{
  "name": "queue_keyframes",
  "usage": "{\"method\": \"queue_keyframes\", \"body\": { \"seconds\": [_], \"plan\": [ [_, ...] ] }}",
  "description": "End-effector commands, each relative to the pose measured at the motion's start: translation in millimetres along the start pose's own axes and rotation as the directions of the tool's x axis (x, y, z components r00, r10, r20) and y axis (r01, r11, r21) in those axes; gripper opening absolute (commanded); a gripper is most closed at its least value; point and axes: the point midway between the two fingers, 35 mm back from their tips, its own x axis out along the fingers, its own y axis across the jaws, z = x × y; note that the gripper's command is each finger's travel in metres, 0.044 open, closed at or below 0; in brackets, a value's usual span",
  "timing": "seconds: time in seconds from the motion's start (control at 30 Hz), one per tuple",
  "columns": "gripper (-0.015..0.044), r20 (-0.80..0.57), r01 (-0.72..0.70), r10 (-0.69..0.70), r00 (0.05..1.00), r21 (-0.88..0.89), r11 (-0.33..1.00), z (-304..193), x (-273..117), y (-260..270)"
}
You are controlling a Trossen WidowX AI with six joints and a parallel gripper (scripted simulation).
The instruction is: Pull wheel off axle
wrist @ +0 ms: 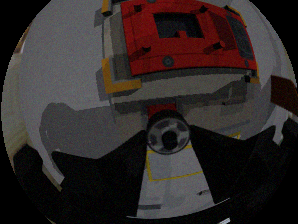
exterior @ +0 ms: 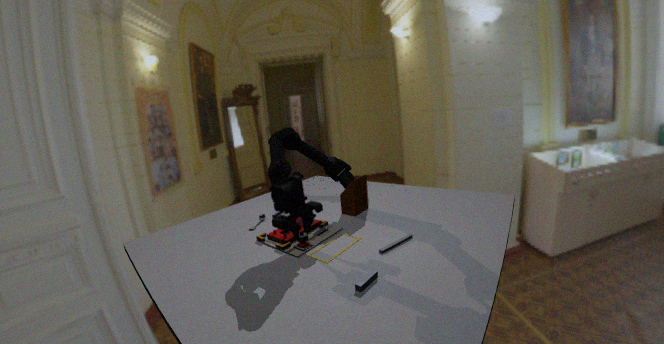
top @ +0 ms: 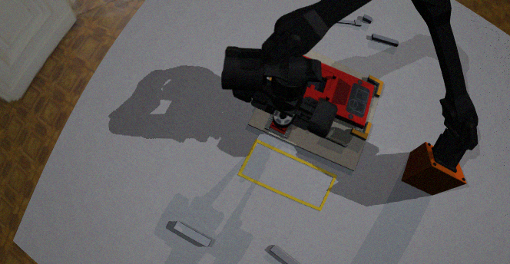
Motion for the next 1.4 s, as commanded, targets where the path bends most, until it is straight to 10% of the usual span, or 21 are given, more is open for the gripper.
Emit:
{"method": "queue_keyframes", "body": {
  "seconds": [0.0, 1.37],
  "plan": [
    [0.0000, 0.000, -0.009, 0.009, 1.000, -0.014, 1.000, -1.7, -10.9, -0.8],
    [0.0000, 0.001, -0.012, 0.012, 1.000, -0.017, 1.000, -1.9, -24.4, -1.2]
  ]
}}
